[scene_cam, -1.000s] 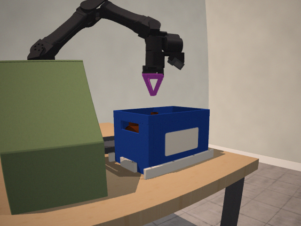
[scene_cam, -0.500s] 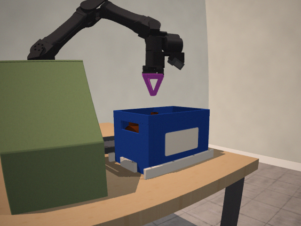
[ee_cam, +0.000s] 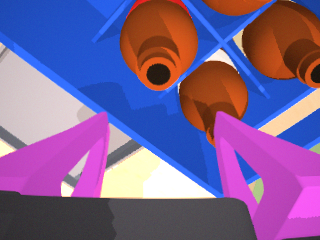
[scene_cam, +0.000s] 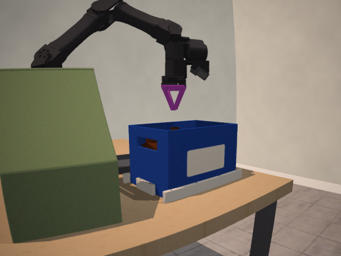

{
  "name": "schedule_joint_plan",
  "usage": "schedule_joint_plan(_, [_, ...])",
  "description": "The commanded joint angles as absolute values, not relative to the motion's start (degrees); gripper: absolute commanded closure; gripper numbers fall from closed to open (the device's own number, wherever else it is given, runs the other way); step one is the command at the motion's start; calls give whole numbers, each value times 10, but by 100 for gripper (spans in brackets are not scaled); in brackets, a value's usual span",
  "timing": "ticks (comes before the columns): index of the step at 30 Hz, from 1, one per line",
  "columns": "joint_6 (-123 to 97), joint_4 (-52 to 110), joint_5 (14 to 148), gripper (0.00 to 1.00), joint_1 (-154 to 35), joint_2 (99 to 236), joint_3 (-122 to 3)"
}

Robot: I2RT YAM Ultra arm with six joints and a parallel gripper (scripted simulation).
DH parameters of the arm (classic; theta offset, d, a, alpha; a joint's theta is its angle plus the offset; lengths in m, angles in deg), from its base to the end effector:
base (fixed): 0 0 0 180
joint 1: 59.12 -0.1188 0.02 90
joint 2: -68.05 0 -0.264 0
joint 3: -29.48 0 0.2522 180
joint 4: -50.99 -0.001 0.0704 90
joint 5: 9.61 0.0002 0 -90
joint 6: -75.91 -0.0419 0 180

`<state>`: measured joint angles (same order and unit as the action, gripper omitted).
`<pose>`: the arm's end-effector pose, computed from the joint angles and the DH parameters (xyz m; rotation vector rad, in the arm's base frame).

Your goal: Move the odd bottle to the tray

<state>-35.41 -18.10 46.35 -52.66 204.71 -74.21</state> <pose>0.4016 -0.0209 0.0600 -0.7469 -2.6498 -0.7976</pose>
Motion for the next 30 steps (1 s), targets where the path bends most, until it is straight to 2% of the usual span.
schedule_joint_plan(1, [-363,-163,463,39,-528,2050,-736])
schedule_joint_plan(30, [-393,-99,458,39,-544,2052,-715])
